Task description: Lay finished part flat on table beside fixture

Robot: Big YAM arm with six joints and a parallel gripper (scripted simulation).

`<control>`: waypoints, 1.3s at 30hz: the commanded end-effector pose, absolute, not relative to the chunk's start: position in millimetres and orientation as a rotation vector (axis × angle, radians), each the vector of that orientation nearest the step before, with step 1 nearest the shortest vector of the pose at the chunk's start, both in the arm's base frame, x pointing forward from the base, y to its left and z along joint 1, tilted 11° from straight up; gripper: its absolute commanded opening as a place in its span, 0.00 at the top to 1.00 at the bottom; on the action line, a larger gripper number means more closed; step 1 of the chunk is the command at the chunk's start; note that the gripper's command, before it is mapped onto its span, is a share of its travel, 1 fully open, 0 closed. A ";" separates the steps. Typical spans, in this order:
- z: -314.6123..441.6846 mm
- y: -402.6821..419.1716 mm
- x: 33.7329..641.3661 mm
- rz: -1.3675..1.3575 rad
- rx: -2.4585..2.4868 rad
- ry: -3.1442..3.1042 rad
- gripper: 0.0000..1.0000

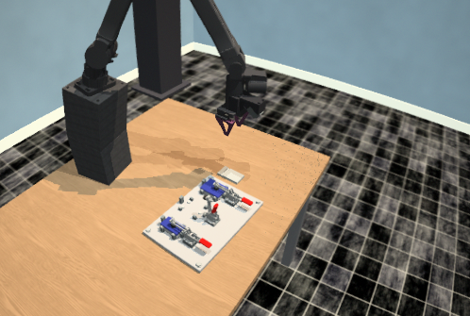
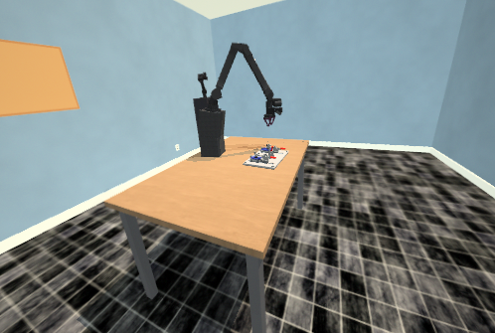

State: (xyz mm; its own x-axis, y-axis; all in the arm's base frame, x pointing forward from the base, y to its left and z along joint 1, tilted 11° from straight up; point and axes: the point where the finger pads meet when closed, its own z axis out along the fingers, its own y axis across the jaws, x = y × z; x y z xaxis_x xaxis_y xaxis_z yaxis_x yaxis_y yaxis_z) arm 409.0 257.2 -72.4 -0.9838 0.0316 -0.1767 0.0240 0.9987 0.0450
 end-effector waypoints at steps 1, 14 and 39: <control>-68.4 259.2 403.9 0.063 0.038 2.963 0.26; -68.1 259.2 404.4 0.064 0.039 2.963 0.26; -65.1 260.9 408.3 0.072 0.041 2.955 0.26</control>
